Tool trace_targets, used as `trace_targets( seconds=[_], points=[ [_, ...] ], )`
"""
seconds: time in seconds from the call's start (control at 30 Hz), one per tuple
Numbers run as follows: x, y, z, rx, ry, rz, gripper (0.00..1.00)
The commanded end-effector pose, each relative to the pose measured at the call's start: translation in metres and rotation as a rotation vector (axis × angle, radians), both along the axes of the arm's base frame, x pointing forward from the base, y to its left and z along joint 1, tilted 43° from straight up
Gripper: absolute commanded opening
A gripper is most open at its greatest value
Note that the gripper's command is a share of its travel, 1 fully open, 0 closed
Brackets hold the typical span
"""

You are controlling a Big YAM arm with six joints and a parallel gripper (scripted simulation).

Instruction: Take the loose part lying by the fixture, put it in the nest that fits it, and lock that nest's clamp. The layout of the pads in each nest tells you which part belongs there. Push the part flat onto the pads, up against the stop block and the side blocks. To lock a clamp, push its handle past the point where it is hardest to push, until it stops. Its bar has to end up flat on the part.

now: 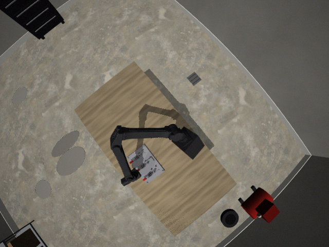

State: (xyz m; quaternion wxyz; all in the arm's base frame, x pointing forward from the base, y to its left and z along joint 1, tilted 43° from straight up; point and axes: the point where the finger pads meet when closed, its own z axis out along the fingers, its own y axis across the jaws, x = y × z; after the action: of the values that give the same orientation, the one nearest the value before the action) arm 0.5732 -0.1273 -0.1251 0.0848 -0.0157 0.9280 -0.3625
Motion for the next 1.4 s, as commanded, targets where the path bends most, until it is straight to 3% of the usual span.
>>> trace_targets(
  seconds=[0.0, 0.77, 1.03, 1.07, 1.13, 1.37],
  points=[
    [0.003, -0.021, -0.017, 0.005, 0.002, -0.028, 0.00],
    [0.001, -0.021, -0.017, 0.002, 0.006, -0.029, 0.00],
    [-0.017, -0.015, -0.017, 0.004, 0.039, -0.043, 0.00],
    [-0.017, -0.013, -0.016, 0.003, 0.039, -0.044, 0.00],
    [-0.002, 0.014, 0.010, 0.002, 0.000, -0.002, 0.00],
    [0.001, 0.026, 0.027, 0.003, -0.014, -0.002, 0.00]
  ],
)
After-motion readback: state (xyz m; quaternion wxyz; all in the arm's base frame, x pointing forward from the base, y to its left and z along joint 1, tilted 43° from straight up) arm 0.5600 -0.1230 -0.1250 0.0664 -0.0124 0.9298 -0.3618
